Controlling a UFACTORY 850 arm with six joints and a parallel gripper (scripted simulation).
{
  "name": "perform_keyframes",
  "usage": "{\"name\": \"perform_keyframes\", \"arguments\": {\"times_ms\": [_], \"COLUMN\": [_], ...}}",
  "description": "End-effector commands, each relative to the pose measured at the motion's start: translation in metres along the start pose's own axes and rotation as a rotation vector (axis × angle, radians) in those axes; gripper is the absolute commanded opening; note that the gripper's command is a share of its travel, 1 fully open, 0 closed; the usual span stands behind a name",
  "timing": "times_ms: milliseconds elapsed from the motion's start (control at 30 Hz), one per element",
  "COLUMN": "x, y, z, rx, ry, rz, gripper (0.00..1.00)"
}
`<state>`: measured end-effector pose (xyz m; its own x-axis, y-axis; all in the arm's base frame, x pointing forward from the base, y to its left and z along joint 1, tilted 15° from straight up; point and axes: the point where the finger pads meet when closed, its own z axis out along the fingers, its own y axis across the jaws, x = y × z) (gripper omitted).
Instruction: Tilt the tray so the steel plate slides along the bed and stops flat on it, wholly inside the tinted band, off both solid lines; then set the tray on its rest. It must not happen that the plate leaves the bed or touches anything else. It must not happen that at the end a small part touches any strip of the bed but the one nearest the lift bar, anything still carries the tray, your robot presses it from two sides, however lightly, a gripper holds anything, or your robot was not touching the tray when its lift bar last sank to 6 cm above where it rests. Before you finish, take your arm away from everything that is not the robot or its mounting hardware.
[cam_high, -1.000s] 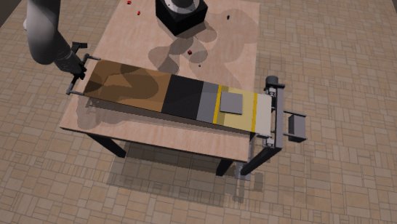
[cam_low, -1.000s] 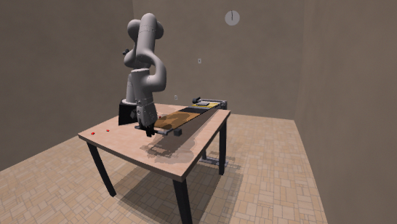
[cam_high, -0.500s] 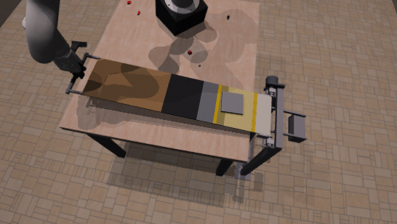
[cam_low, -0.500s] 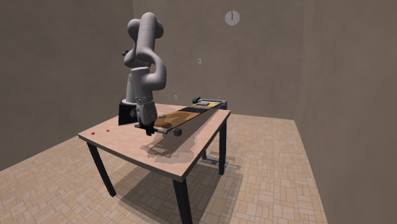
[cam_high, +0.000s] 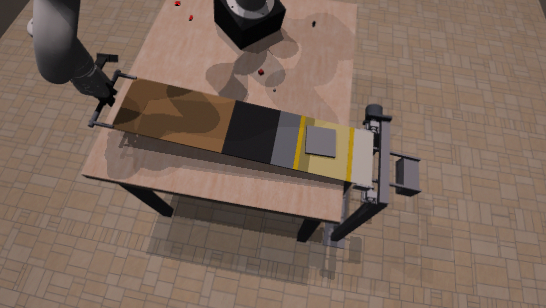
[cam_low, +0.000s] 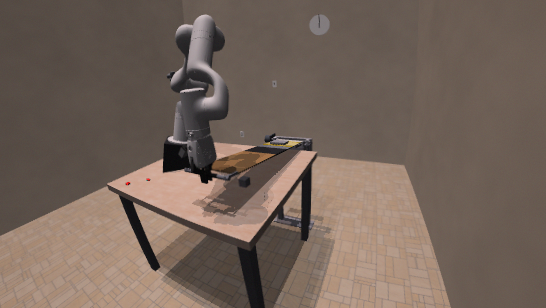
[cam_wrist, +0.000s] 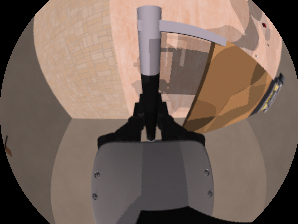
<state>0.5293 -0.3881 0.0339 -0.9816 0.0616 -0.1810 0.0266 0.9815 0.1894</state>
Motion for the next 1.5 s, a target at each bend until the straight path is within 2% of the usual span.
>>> {"name": "perform_keyframes", "arguments": {"times_ms": [0, 100, 200, 233, 267, 300, 400, 433, 467, 633, 1133, 1233, 1467], "x": [-0.002, -0.002, -0.001, -0.001, -0.001, -0.001, -0.001, -0.002, -0.002, -0.002, -0.002, -0.002, -0.002], "y": [-0.004, -0.004, 0.004, 0.006, 0.007, 0.006, -0.002, -0.004, -0.004, -0.004, -0.008, -0.008, -0.009], "z": [0.027, 0.022, -0.030, -0.044, -0.049, -0.044, 0.008, 0.022, 0.027, 0.027, 0.074, 0.074, 0.096], "rx": [-0.001, -0.001, -0.001, -0.001, -0.001, -0.001, -0.001, -0.001, -0.001, -0.001, -0.001, -0.001, -0.001], "ry": [-0.001, -0.001, -0.001, -0.001, -0.001, -0.001, -0.001, -0.001, -0.001, -0.001, -0.001, -0.001, -0.001], "rz": [0.000, 0.000, 0.000, 0.000, 0.000, 0.000, 0.000, 0.000, 0.000, 0.000, 0.000, 0.000, 0.000], "gripper": [0.00, 0.00, 0.00, 0.00, 0.00, 0.00, 0.00, 0.00, 0.00, 0.00, 0.00, 0.00, 0.00]}}
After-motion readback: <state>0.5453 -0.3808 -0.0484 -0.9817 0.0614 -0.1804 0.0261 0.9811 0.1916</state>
